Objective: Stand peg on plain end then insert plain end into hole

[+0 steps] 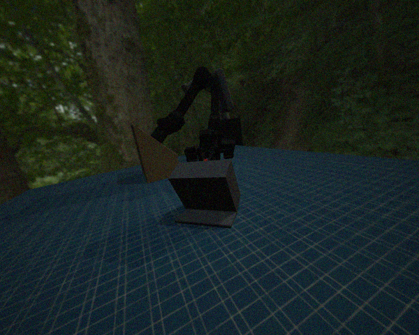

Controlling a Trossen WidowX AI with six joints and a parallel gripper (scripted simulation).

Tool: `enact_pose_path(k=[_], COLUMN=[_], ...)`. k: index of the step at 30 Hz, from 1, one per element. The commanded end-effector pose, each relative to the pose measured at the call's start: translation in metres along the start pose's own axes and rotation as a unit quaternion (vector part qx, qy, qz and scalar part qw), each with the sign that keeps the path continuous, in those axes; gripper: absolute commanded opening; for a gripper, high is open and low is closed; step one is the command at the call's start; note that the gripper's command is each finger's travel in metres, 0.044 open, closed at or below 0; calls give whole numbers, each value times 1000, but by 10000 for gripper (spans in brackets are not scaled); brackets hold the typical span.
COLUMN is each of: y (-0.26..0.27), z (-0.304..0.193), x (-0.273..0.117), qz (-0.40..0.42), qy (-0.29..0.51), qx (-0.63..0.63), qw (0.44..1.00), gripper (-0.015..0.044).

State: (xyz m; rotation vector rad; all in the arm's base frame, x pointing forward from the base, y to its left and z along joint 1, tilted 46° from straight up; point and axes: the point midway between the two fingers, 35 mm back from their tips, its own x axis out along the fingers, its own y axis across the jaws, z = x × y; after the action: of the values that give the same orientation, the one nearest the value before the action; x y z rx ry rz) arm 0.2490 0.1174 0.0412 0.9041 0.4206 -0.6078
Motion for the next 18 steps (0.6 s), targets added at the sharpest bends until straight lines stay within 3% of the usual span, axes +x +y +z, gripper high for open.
enact_pose_path(k=[1,18], y=[2,2], z=[-1,-3], x=[-3,-7], qz=[3,3], qy=[-21,-22], qx=[2,1], qw=[1000,1000], gripper=[49,49])
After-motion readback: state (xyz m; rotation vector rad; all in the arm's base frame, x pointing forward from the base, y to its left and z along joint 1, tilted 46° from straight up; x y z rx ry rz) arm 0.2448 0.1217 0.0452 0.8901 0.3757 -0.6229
